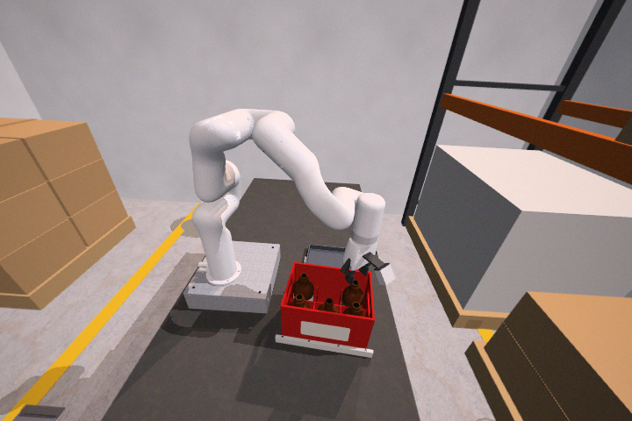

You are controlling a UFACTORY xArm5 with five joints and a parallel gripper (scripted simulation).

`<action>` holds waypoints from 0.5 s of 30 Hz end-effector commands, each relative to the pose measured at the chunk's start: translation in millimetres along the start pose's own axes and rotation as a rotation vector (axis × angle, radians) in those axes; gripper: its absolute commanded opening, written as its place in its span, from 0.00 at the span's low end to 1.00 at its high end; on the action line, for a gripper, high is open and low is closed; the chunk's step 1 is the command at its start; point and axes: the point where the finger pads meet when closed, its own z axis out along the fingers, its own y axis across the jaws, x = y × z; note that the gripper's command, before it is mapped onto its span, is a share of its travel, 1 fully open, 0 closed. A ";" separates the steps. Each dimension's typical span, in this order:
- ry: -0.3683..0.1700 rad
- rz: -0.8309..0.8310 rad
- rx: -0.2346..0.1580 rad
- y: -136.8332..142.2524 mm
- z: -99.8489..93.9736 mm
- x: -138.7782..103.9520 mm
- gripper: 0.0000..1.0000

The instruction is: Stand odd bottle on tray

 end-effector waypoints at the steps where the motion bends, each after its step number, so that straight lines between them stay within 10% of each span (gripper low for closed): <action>1: 0.004 0.000 0.003 -1.0 -18.4 0.8 0.65; 15: 0.004 0.000 0.003 -1.1 -38.0 0.6 0.65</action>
